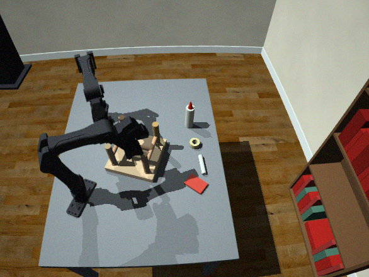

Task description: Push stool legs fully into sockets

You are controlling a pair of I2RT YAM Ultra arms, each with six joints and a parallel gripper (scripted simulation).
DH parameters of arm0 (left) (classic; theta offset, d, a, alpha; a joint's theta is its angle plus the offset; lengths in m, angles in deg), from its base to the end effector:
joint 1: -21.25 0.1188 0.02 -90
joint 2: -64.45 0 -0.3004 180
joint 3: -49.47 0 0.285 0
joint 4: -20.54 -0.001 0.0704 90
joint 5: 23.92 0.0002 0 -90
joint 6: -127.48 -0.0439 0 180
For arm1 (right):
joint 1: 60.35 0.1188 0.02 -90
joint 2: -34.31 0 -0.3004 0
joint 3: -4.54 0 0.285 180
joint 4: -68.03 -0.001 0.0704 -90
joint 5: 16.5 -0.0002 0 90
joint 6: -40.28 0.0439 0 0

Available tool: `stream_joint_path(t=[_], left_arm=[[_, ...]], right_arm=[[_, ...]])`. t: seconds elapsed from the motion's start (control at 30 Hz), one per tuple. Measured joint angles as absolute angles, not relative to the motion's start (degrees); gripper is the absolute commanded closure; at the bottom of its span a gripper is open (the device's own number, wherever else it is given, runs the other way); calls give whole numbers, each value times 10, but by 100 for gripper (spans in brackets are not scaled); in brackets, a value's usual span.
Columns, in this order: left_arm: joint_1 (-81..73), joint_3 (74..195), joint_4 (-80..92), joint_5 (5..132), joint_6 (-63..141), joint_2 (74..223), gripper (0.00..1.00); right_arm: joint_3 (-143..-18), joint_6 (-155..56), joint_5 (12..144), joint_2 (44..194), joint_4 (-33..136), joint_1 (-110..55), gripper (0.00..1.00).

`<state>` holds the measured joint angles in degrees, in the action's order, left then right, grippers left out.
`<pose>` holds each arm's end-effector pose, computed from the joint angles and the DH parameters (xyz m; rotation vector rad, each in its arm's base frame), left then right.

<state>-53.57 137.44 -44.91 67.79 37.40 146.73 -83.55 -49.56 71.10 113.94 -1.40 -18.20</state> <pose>0.0837 -0.3095 0.3459 1.6507 2.1372 -0.4749 0.2253 0.2028 0.3562 -0.9352 2.4769 0.1956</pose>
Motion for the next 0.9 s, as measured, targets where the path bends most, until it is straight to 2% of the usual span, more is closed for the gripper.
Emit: stream_joint_path(t=[0.9], left_arm=[[-535,1380,-478,677,374,1464,100]], right_arm=[[-837,-496,711,1140,-16,-182,100]])
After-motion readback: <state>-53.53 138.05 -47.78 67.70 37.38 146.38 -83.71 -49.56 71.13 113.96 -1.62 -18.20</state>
